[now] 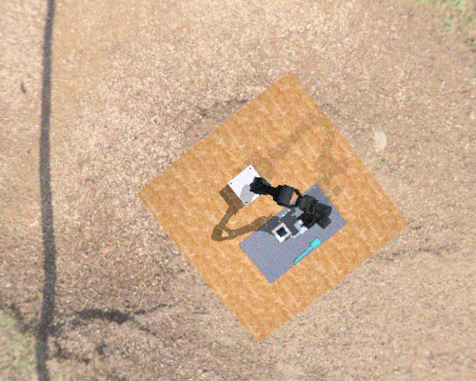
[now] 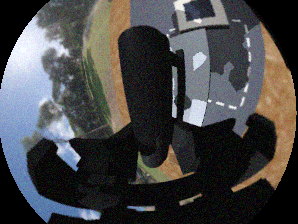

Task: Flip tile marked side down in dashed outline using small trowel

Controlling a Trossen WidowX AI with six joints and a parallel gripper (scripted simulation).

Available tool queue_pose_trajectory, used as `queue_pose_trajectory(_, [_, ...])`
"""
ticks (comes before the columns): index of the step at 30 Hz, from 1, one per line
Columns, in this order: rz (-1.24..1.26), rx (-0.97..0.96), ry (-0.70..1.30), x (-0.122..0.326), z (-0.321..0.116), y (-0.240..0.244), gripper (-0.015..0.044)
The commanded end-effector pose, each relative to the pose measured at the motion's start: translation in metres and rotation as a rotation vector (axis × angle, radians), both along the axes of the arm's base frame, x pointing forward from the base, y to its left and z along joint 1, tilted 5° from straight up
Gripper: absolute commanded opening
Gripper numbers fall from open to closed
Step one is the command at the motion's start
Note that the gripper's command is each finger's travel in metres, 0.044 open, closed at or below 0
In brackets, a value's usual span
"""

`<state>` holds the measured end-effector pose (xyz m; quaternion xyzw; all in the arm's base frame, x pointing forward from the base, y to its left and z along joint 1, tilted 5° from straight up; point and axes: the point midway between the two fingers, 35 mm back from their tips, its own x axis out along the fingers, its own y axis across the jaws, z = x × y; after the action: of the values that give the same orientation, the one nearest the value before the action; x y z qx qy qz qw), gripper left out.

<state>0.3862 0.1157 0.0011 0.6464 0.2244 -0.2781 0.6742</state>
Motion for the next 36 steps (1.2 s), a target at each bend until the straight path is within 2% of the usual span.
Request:
queue_pose_trajectory(1, [-0.007, 0.005, -0.017, 0.003, 0.009, 0.001, 0.0])
queue_pose_trajectory(10, [-0.007, 0.003, -0.014, 0.004, 0.009, -0.003, 0.0])
queue_pose_trajectory(36, [-0.028, -0.036, 0.05, 0.019, 0.007, -0.141, 0.0])
